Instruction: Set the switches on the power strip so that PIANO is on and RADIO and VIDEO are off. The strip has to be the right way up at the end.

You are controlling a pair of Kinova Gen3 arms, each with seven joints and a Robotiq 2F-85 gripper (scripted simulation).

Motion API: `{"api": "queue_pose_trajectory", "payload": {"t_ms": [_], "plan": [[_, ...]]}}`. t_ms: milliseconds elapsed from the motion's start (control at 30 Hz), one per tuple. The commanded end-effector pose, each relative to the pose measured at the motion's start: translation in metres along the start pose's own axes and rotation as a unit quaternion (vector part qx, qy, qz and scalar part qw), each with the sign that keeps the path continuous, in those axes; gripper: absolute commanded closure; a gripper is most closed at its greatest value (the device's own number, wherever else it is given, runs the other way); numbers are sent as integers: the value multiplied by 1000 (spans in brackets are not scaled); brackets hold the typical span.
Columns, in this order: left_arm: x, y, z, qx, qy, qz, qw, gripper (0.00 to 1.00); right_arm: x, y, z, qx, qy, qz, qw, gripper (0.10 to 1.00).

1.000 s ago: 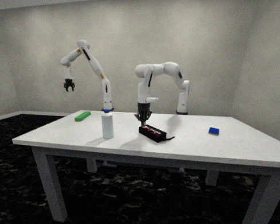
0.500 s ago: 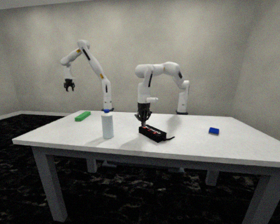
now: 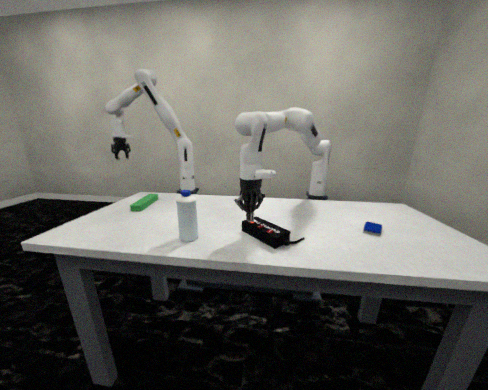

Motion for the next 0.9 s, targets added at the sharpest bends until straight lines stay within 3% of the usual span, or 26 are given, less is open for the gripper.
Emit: {"api": "queue_pose_trajectory", "payload": {"t_ms": [0,867], "plan": [[2,2,-4,3,0,5,1000,902,0,1,0,-1,0,0,1000,99],[2,2,-4,3,0,5,1000,902,0,1,0,-1,0,0,1000,99]]}}
Point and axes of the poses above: on each arm, the point where the finger pads meet when closed, its own y axis back along the fingers, its own x axis across the jaws, z = x × y, the point moved 7 cm from there along y, back along the fingers, and after that the axes turned 13 degrees about y, right-handed, at the moved point
